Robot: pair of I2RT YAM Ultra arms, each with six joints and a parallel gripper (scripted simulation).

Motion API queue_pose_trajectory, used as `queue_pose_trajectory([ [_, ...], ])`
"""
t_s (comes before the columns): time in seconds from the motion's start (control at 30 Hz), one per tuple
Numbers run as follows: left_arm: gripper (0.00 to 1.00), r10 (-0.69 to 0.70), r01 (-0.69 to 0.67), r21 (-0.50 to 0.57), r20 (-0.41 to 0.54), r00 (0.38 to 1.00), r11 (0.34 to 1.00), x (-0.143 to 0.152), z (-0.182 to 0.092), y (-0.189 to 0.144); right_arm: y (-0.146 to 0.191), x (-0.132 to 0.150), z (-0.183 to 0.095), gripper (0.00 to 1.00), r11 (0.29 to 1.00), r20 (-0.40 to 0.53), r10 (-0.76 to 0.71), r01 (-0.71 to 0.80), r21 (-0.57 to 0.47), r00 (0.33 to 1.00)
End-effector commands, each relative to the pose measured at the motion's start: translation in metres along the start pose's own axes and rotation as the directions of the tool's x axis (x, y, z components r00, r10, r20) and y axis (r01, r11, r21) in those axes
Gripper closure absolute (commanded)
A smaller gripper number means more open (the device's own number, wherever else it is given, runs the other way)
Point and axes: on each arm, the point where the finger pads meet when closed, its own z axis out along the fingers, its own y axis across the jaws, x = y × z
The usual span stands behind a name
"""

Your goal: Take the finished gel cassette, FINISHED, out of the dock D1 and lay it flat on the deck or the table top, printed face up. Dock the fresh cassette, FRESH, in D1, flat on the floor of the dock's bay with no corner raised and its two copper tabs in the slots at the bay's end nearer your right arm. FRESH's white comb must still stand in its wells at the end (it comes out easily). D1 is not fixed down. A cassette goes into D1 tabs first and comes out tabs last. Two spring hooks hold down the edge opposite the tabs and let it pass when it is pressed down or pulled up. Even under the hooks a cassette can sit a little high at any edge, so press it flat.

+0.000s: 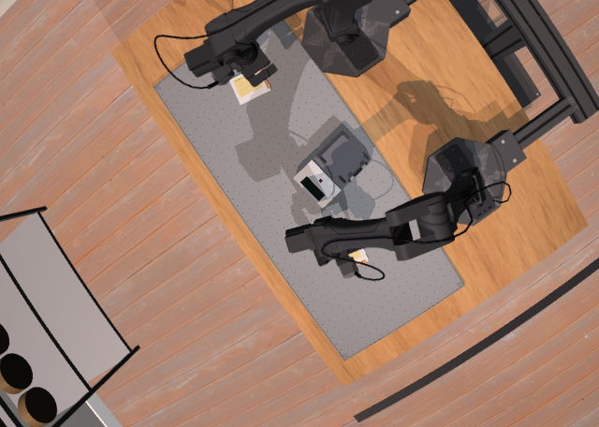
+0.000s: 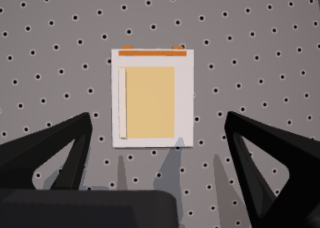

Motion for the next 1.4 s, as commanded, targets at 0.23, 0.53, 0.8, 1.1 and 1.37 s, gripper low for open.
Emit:
queue_pose_trajectory([
  [0.23,0.02,-0.003,0.003,0.010,0.020,1.000,1.000,-0.001,0.000,-0.002,-0.006,-0.006,-0.011,0.00,1.000,0.029,0.008,-0.009,0.014,1.000],
  [0.53,0.02,0.001,-0.001,0.005,0.025,1.000,1.000,0.002,0.008,0.002,-0.006,-0.006,-0.011,0.00,1.000,0.029,0.008,-0.009,0.014,1.000],
  [0.8,0.02,0.001,-0.001,0.005,0.025,1.000,1.000,0.002,0.008,0.002,-0.006,-0.006,-0.011,0.00,1.000,0.029,0.008,-0.009,0.014,1.000],
  [1.1,0.02,0.001,-0.001,0.007,0.025,1.000,1.000,0.006,0.014,0.001,-0.006,-0.006,-0.011,0.00,1.000,0.029,0.008,-0.009,0.014,1.000],
  [1.37,0.02,0.001,-0.001,0.007,0.025,1.000,1.000,0.006,0.014,0.001,-0.006,-0.006,-0.011,0.00,1.000,0.029,0.008,-0.009,0.014,1.000],
])
